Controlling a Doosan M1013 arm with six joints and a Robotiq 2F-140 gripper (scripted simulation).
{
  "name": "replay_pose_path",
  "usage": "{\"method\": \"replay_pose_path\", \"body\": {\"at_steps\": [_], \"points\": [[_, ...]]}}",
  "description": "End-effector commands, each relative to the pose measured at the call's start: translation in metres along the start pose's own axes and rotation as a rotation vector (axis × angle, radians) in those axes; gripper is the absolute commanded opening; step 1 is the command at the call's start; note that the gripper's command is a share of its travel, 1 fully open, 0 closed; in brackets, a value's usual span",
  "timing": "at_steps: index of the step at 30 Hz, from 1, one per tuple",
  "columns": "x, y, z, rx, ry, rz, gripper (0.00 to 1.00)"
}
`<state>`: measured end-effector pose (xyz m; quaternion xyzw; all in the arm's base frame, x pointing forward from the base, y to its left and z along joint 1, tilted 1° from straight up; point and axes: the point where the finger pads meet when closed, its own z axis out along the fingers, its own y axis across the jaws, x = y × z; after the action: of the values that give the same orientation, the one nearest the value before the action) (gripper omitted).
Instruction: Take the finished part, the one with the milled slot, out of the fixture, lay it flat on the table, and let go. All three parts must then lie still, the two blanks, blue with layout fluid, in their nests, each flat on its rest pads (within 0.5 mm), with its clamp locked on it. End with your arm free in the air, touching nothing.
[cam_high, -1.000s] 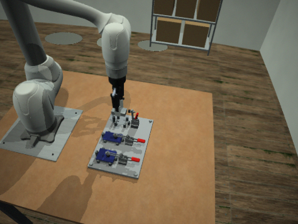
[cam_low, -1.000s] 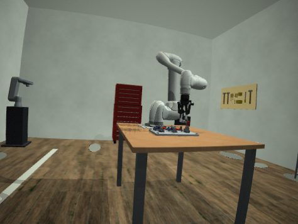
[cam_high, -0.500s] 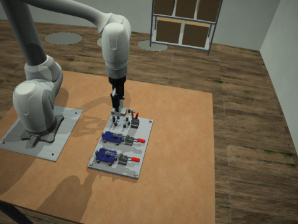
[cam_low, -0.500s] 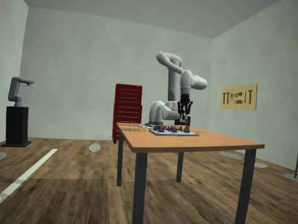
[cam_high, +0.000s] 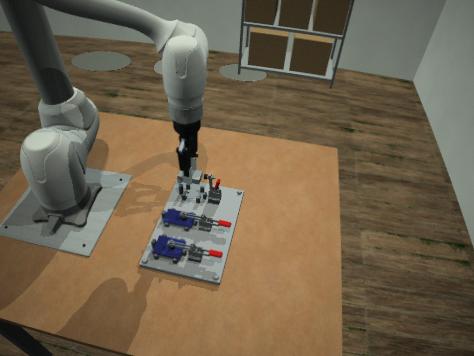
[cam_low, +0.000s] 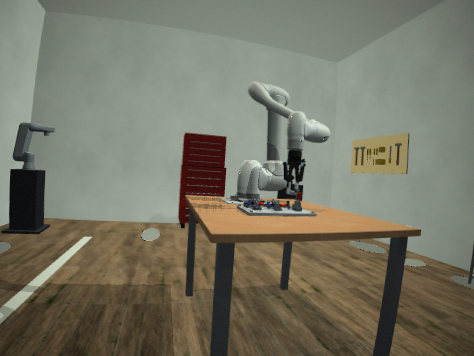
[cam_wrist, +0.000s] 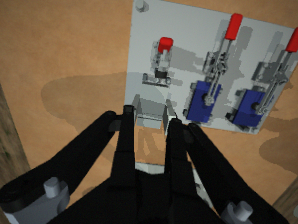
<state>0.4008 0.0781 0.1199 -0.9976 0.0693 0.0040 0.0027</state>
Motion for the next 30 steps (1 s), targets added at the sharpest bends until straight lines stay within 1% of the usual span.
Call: {"method": "replay_pose_path", "body": {"at_steps": [1, 12, 27, 30], "points": [[0.0, -0.002, 0.0, 0.0, 0.0, 0.0, 0.0], [0.0, -0.014, 0.0, 0.0, 0.0, 0.0, 0.0], [0.0, -0.045, 0.0, 0.0, 0.0, 0.0, 0.0], [0.0, -0.048, 0.0, 0.0, 0.0, 0.0, 0.0]]}}
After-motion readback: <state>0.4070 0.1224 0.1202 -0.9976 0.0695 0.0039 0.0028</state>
